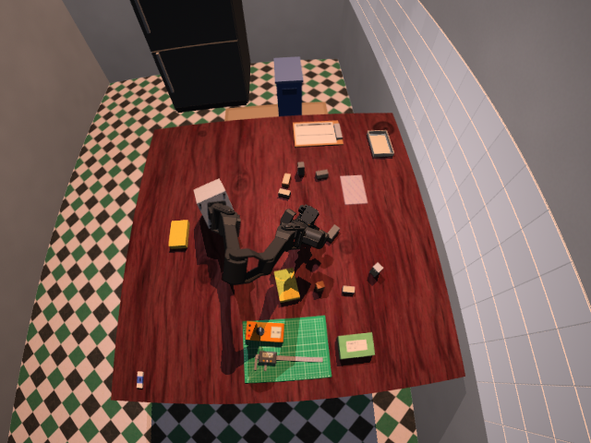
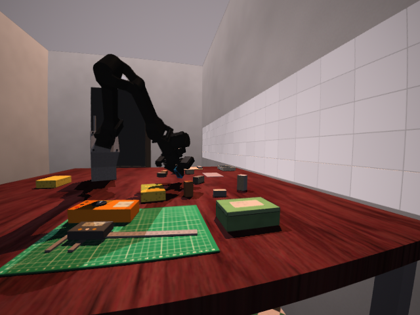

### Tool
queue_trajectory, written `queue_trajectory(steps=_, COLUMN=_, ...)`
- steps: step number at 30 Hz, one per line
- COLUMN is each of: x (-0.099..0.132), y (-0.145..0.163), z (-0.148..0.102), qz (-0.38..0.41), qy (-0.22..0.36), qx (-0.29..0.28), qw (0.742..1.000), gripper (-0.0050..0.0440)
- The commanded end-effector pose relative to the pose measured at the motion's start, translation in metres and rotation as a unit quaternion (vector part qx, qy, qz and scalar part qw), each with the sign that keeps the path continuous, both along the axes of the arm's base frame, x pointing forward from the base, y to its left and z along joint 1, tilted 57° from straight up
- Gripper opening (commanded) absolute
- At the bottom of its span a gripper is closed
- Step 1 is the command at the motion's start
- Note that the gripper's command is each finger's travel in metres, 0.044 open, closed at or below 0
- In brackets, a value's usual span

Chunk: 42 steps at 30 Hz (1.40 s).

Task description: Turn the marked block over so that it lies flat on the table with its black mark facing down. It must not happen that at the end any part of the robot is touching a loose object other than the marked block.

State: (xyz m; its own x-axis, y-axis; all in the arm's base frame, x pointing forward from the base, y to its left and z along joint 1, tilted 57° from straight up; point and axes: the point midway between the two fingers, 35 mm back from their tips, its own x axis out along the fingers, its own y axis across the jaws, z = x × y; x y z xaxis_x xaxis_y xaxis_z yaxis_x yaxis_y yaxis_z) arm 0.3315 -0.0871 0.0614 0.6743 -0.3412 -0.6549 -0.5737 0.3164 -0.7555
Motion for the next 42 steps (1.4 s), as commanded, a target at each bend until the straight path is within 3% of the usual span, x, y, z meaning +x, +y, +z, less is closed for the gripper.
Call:
queue_trajectory(steps=1, x=0.0013, y=0.0007, z=0.0027, qz=0.029, qy=-0.017, qx=0.018, qw=0.999, gripper=-0.005)
queue_trajectory(steps=42, x=0.0027, y=0.0019, z=0.0037, qz=0.049, qy=-0.027, qx=0.032, qw=0.998, gripper=-0.005)
